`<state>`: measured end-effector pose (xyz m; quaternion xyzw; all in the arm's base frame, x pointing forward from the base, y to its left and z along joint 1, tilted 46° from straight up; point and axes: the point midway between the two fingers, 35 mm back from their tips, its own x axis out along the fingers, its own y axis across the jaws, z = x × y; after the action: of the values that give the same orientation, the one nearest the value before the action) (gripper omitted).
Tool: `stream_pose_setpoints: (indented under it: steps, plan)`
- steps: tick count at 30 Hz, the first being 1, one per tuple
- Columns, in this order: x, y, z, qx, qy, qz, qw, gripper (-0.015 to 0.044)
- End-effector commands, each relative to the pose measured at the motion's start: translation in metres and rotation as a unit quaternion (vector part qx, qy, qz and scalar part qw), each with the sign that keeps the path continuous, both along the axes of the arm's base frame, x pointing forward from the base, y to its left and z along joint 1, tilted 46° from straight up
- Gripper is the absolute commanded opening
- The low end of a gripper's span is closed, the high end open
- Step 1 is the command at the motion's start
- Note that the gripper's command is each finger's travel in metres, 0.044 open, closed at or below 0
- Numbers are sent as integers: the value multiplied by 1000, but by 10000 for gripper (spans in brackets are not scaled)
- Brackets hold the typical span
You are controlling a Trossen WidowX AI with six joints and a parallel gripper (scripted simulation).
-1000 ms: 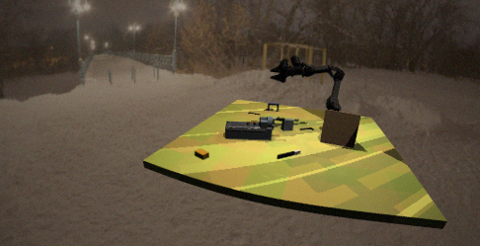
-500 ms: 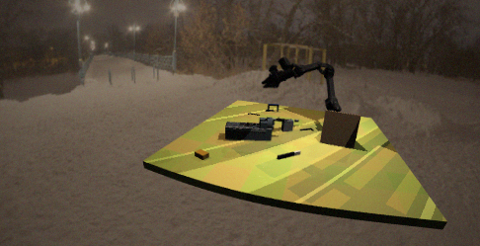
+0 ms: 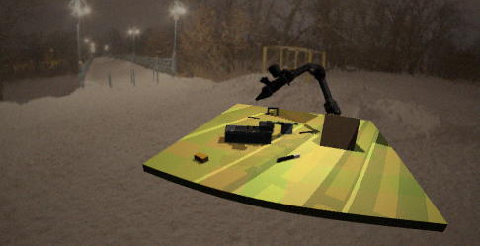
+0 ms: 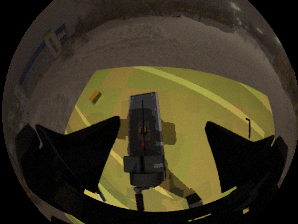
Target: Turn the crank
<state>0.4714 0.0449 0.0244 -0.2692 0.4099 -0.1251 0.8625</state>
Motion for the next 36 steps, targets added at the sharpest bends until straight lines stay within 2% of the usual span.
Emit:
stream_pose_setpoints:
  steps: [1, 9, 17, 36]
  plan:
    - [1, 4, -24, -37, 28, 0, 999, 440]
    - [-1, 9, -58, -82, 63, 2, 995, 440]
    - [-12, -34, -102, -83, 63, 2, 995, 440]
    - [-12, -35, -103, -83, 63, 2, 995, 440]
